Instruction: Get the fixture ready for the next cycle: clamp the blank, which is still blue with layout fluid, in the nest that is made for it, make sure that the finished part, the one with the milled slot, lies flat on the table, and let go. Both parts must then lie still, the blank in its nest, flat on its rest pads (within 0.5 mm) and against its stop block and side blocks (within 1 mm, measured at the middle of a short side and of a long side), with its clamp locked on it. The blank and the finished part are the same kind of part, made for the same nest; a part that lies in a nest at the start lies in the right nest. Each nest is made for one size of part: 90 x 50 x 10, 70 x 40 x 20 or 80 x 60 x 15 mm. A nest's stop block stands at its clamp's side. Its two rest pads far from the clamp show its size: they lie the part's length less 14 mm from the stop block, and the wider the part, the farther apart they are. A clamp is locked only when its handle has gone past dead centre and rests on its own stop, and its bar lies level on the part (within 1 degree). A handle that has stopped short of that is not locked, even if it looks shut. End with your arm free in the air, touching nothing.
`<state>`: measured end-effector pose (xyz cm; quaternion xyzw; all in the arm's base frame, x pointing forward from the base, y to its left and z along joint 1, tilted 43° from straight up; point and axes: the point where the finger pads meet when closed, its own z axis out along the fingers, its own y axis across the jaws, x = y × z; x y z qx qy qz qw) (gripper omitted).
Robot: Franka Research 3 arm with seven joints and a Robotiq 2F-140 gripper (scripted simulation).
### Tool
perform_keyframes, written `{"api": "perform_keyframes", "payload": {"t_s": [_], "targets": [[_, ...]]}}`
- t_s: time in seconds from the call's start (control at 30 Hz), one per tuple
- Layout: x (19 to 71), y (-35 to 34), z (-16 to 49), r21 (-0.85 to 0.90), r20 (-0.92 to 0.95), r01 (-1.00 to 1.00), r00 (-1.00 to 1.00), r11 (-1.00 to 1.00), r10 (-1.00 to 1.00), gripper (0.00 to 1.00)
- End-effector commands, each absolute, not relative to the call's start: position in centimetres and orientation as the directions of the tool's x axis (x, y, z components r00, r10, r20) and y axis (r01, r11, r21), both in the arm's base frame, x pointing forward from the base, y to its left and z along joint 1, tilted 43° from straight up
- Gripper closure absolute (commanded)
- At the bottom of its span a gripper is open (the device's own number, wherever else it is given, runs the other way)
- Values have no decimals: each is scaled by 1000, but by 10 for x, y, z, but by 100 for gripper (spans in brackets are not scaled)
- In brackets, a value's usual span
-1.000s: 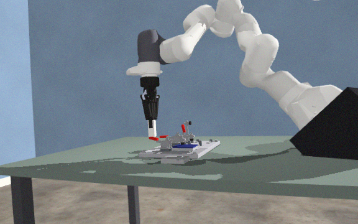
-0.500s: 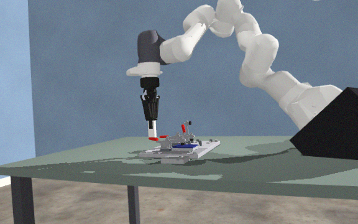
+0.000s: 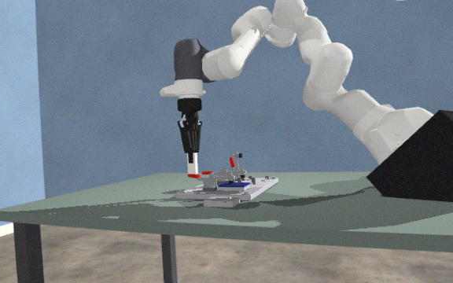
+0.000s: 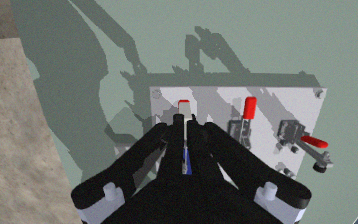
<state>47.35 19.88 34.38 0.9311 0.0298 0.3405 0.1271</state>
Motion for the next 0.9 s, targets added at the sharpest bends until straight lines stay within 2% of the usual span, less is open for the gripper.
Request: {"api": "perform_keyframes", "payload": {"t_s": [0.0, 0.87], "targets": [[474, 199, 342, 255, 628, -34, 766, -966, 139, 100], [476, 198, 340, 255, 628, -34, 766, -966, 139, 100]]}}
